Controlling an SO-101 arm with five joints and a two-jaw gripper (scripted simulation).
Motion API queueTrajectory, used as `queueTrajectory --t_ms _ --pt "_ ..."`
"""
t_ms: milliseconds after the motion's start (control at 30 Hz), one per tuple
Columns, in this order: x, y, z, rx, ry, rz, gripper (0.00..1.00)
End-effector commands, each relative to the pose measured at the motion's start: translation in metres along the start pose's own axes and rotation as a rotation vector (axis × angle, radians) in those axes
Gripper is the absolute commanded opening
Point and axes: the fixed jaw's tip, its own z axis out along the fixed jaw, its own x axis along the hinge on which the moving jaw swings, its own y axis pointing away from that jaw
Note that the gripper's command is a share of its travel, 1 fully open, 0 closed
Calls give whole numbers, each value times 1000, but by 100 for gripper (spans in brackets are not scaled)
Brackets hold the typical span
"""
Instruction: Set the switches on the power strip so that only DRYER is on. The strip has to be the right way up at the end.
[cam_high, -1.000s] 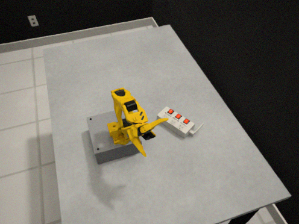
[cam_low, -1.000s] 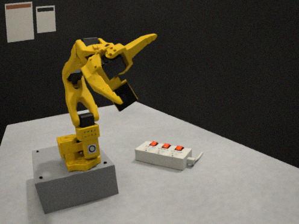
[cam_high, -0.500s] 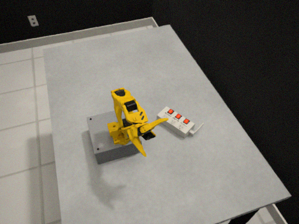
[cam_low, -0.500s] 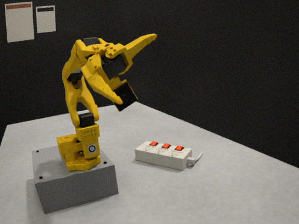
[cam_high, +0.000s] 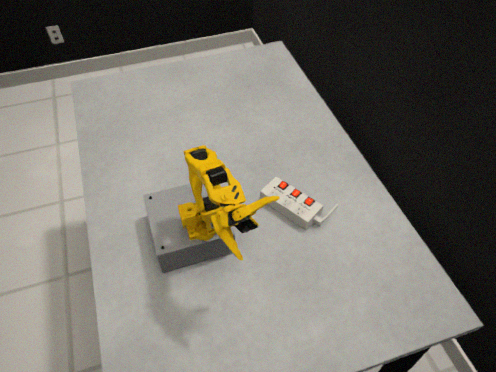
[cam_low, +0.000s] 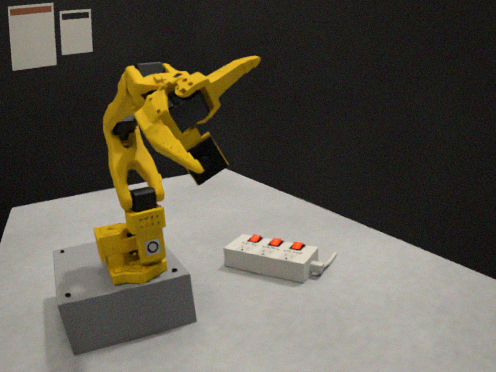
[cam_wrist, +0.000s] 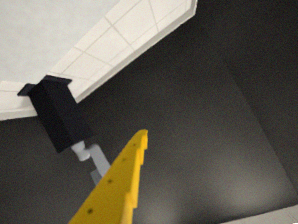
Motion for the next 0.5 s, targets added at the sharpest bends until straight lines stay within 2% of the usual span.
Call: queueTrajectory --t_ms 0,100,133,300,467 --pt "0 0 -1 2 2 1 100" --pt "0 0 -1 2 2 1 100" --pt "0 0 -1 2 2 1 0" --pt "-2 -2 0 7 -12 -15 0" --pt "-13 -11 3 28 -73 -85 0"
